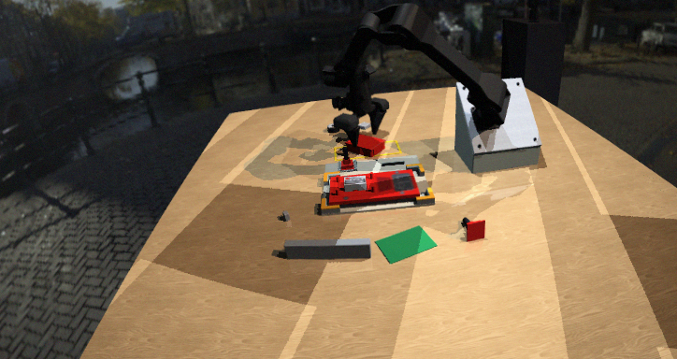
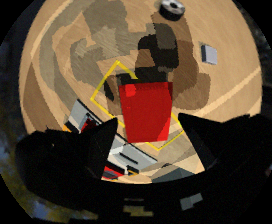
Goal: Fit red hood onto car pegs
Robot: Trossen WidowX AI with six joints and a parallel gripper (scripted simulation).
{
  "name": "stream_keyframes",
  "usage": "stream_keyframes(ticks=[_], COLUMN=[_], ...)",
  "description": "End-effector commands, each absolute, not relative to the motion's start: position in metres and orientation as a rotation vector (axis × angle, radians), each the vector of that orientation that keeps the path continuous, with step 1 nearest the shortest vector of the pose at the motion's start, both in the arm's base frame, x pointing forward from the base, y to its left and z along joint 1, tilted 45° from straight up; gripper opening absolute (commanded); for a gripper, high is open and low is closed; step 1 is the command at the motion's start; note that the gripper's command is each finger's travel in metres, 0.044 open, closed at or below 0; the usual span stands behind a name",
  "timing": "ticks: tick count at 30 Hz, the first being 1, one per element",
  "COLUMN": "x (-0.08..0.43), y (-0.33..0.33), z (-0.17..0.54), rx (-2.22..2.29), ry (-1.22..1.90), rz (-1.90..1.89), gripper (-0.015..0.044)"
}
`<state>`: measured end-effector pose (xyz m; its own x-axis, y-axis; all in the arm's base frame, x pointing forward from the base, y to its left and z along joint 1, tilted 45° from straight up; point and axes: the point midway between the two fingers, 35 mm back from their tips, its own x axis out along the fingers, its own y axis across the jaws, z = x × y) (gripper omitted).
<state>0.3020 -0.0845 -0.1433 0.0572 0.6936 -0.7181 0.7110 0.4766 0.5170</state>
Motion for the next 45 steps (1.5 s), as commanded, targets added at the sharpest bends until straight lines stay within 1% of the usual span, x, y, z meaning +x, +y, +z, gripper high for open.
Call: stream_keyframes(ticks=[1,36,40,45], x=[0.302,0.303,0.303,0.303], y=[-0.081,-0.069,-0.072,-0.072], z=[-0.145,-0.157,-0.156,-0.156], rx=[1.231,1.232,1.229,1.229], ry=[1.649,1.65,1.648,1.648], rz=[-0.018,-0.017,-0.02,-0.02], gripper=[0.044,0.044,0.0335,0.0302])
